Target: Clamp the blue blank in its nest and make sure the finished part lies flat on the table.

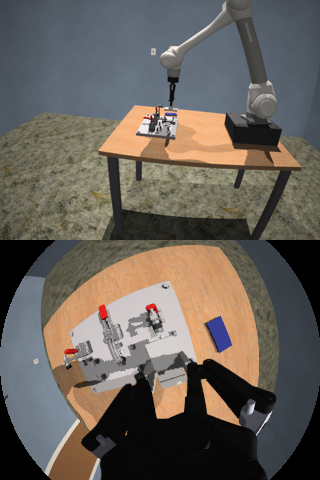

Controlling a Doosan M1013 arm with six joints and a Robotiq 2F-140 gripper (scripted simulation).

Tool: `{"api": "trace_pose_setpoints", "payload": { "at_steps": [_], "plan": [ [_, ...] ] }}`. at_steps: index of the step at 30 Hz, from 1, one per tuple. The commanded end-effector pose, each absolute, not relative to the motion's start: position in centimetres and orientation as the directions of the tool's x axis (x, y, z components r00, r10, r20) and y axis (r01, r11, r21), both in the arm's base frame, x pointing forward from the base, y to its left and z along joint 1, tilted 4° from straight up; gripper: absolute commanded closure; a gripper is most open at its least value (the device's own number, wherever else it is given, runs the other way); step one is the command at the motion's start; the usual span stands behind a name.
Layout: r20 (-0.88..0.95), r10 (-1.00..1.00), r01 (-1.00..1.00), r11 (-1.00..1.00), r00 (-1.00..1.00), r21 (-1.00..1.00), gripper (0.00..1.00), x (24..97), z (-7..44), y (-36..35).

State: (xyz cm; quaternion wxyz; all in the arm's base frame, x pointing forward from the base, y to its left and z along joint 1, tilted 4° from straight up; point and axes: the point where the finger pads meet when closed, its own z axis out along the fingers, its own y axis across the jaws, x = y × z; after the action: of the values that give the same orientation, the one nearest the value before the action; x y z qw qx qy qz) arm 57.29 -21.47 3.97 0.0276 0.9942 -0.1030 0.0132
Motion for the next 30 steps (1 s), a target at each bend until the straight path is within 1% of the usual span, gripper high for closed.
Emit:
{"api": "trace_pose_setpoints", "payload": {
  "at_steps": [1, 30],
  "plan": [
    [0.032, -0.204, -0.205, -0.977, 0.978, 0.052, 1.00, 57.25, 4.14, -21.45],
    [0.033, -0.214, -0.215, -0.975, 0.976, 0.052, 1.00, 57.33, 4.13, -21.08]
  ]
}}
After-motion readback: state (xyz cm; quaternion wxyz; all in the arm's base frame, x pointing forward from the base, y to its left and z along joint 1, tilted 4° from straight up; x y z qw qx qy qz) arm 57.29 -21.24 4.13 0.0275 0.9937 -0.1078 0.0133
